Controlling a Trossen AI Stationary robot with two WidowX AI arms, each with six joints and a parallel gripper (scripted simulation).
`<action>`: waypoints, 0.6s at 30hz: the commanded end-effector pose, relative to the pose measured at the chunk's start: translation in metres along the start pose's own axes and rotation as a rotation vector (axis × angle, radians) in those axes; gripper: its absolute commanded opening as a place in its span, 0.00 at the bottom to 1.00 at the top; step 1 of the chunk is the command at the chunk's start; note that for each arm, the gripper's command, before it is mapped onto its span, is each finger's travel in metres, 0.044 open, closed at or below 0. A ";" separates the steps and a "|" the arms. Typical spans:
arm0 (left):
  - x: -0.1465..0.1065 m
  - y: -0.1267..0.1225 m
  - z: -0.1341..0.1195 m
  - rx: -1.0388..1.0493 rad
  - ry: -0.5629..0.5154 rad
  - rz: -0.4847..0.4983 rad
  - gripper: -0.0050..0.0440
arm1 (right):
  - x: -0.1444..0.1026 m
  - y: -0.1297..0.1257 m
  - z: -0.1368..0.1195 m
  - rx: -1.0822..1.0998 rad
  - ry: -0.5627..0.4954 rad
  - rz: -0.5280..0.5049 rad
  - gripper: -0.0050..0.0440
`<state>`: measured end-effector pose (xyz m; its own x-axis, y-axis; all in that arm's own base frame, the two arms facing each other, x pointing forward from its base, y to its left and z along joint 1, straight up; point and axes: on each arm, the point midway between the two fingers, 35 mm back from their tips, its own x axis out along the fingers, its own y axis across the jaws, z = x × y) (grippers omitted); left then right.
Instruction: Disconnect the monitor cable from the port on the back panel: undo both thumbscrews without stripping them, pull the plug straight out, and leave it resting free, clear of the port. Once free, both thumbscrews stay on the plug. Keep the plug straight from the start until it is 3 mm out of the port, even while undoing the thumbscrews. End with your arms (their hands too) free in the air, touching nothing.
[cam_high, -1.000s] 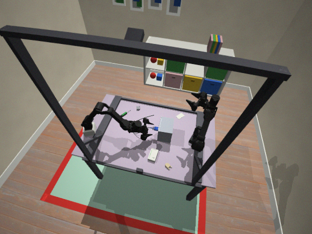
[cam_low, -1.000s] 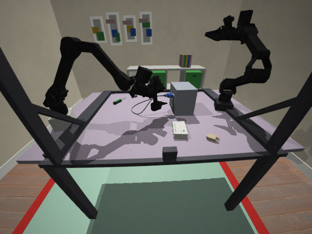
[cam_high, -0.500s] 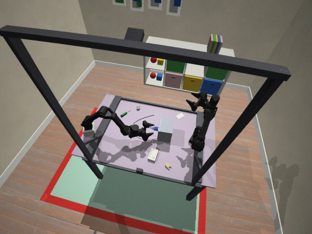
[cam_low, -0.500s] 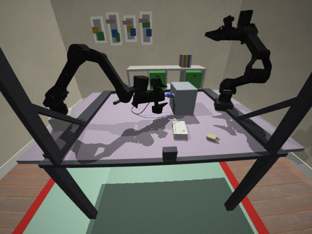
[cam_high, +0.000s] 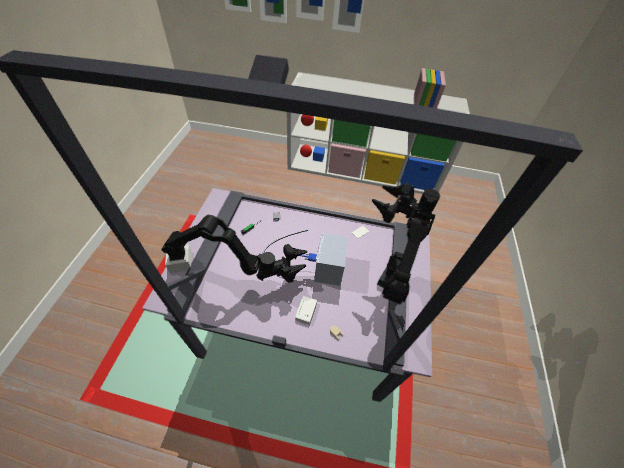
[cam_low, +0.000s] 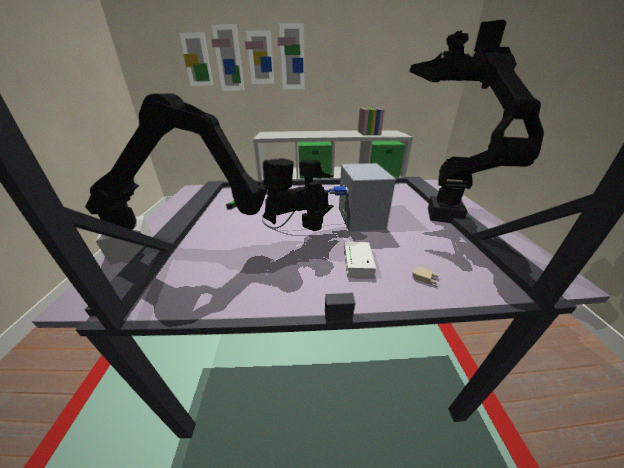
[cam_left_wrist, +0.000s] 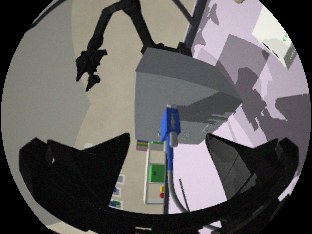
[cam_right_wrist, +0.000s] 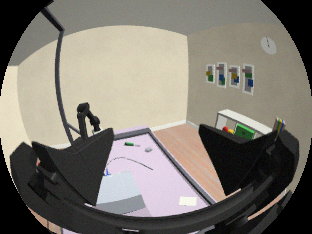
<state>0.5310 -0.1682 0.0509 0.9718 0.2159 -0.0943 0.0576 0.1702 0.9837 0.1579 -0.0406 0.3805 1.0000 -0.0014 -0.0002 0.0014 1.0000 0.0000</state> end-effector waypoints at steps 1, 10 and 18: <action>0.000 0.009 0.002 -0.008 -0.001 0.017 0.80 | 0.000 0.001 0.003 -0.006 -0.001 0.001 1.00; 0.000 0.009 0.002 -0.008 -0.001 0.017 0.46 | 0.000 0.001 0.003 -0.006 -0.001 0.001 1.00; 0.000 0.009 0.002 -0.008 -0.001 0.017 0.10 | 0.000 0.001 0.003 -0.006 -0.001 0.001 1.00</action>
<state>0.5307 -0.1681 0.0478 0.9714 0.2166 -0.0978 0.0620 0.1665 0.9841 0.1579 -0.0406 0.3805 1.0000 -0.0014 -0.0002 0.0014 1.0000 0.0000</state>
